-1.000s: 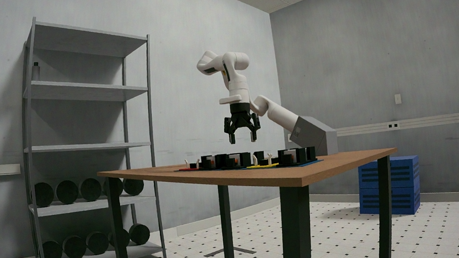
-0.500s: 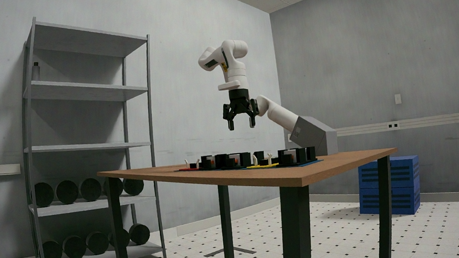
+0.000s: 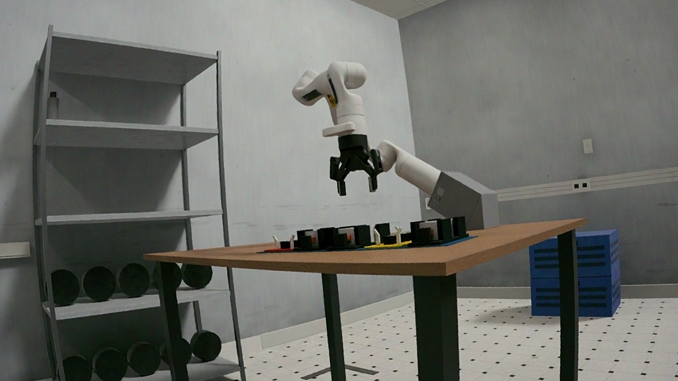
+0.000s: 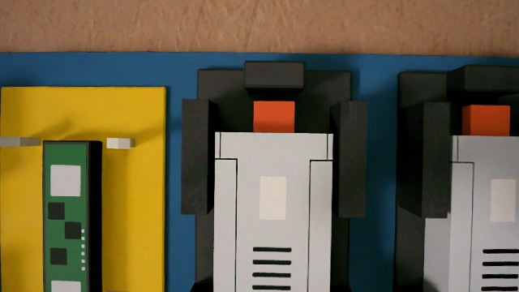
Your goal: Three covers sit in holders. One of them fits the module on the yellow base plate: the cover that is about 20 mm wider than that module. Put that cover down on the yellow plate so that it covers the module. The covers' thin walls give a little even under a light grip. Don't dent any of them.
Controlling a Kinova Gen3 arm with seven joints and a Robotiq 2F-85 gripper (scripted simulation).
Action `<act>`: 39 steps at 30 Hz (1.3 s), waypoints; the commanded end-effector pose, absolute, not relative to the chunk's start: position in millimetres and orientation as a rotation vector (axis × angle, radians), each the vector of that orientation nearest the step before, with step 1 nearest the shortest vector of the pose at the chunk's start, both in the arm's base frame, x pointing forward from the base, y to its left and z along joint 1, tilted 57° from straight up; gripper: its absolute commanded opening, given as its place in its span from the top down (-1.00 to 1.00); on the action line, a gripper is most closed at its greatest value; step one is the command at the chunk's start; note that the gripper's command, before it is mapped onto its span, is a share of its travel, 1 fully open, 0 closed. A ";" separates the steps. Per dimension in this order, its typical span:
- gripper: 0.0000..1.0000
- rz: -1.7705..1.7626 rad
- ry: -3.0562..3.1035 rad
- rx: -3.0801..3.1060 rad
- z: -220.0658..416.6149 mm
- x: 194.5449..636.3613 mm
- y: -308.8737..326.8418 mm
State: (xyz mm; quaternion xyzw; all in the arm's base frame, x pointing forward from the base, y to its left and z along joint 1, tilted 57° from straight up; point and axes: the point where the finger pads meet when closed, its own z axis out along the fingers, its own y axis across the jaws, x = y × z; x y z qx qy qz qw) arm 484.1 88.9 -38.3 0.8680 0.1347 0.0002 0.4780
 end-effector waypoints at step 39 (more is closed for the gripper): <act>-1.00 0.003 0.330 2.120 -26.0 489.2 76.4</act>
